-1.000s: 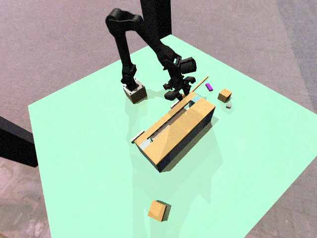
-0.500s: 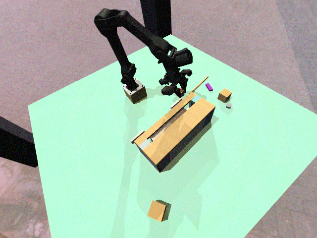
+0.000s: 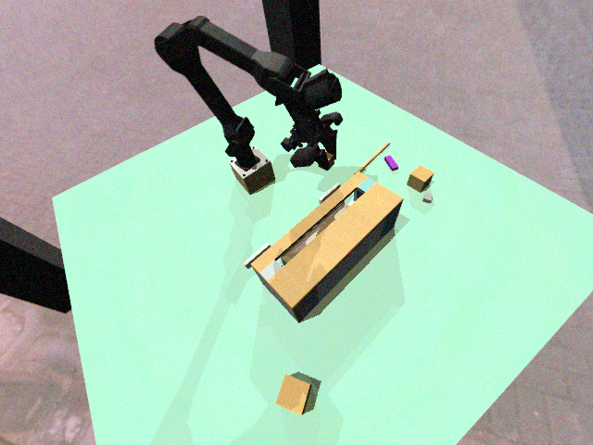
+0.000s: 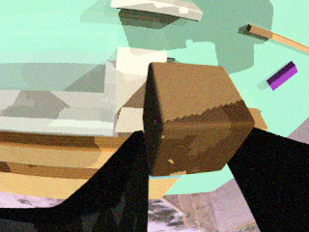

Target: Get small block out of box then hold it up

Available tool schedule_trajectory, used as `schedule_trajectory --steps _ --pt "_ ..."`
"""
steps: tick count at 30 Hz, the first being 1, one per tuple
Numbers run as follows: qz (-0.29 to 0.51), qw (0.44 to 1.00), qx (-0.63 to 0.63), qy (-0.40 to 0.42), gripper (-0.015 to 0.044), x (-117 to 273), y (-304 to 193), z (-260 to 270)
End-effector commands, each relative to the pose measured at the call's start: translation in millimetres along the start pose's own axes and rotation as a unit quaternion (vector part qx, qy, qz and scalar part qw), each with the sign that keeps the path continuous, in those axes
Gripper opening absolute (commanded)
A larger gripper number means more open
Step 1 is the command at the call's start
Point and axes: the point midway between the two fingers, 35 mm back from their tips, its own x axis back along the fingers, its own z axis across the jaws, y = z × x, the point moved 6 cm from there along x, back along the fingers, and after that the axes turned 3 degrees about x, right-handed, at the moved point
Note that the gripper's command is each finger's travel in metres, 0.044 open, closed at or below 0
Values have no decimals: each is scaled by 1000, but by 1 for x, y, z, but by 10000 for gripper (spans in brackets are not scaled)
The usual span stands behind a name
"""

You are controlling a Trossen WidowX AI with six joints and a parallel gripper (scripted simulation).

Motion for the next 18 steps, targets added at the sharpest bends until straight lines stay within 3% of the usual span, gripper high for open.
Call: schedule_trajectory --steps 1,18 --pt "7 1000 25 -11 0 14 5 3" --pt "14 999 46 -19 0 26 9 6"
